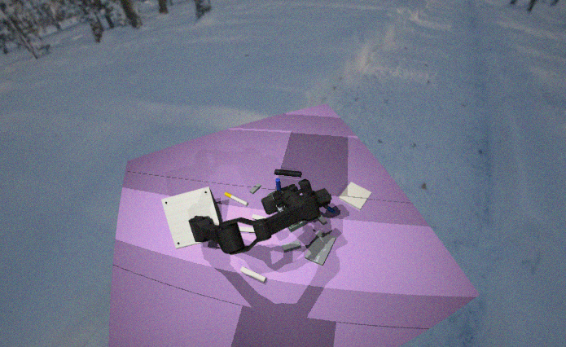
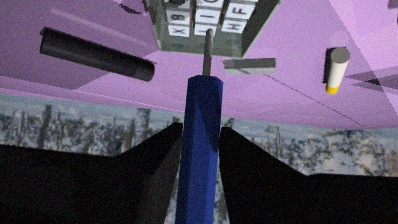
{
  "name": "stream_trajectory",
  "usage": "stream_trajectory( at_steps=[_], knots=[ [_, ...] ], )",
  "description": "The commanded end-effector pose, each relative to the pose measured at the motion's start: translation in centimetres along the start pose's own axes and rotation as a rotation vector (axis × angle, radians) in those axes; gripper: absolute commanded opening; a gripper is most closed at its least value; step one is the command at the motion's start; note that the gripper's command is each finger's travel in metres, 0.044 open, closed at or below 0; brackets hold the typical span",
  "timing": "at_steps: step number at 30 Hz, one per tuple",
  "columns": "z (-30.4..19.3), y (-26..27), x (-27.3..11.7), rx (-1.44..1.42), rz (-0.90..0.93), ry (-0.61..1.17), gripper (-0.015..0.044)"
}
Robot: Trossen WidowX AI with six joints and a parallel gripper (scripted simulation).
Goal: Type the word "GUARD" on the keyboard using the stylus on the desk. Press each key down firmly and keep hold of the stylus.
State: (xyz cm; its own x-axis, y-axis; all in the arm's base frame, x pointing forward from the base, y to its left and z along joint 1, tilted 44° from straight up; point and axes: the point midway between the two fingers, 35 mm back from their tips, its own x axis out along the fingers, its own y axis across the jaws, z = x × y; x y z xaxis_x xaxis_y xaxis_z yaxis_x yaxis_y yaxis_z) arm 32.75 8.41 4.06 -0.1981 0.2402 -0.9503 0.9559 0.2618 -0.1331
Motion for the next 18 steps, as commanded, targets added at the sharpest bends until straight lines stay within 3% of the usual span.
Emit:
stream_trajectory(
  at_steps=[1, 2, 5, 18],
  knots=[
    [0.13, -0.13, 0.33, -0.009, -0.005, -0.002, 0.0],
    [0.13, -0.13, 0.33, -0.009, -0.005, -0.002, 0.0],
    [0.26, 0.01, 0.44, -0.009, -0.005, -0.003, 0.0079],
    [0.7, 0.14, 0.73, -0.009, -0.004, -0.003, 0.0081]
  ],
)
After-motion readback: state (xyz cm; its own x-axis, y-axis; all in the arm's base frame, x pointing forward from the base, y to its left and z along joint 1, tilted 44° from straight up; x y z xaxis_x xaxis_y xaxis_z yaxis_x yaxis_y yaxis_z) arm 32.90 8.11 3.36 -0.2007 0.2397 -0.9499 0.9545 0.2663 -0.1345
